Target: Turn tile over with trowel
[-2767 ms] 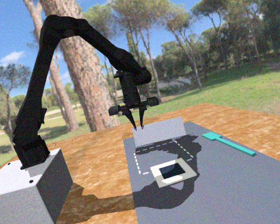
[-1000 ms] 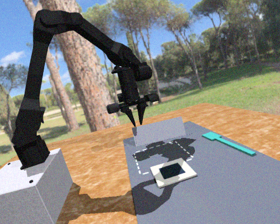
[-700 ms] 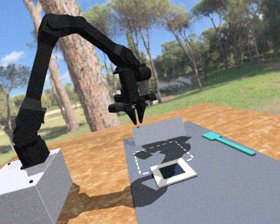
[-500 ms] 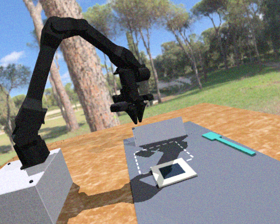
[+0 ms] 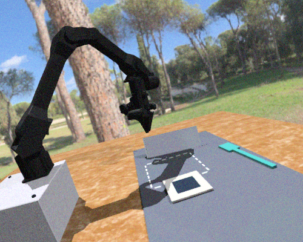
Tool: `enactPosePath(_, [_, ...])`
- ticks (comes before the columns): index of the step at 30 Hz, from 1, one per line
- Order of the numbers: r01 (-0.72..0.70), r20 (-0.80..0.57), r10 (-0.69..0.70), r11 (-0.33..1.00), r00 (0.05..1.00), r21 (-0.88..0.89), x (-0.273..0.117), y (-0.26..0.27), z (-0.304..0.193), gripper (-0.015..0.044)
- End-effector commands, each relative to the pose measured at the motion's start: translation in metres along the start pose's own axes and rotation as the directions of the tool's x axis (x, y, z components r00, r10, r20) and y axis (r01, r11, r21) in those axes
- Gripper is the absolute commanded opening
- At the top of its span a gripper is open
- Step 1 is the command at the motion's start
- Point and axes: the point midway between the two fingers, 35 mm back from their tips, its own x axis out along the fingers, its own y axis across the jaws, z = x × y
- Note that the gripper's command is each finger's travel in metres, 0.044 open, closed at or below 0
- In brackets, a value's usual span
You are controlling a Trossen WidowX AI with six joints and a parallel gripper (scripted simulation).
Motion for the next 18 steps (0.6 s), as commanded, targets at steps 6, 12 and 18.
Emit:
enactPosePath(6, [0.008, 0.002, -0.008, 0.965, 1.000, -0.264, 0.0003, -0.0215, 0.0122, 0.0100])
enactPosePath(12, [0.008, 0.002, -0.007, 0.965, 1.000, -0.264, 0.0008, -0.0206, 0.0118, 0.0100])
enactPosePath(18, [0.007, 0.002, -0.007, 0.965, 1.000, -0.264, 0.0052, -0.0129, 0.0090, 0.0100])
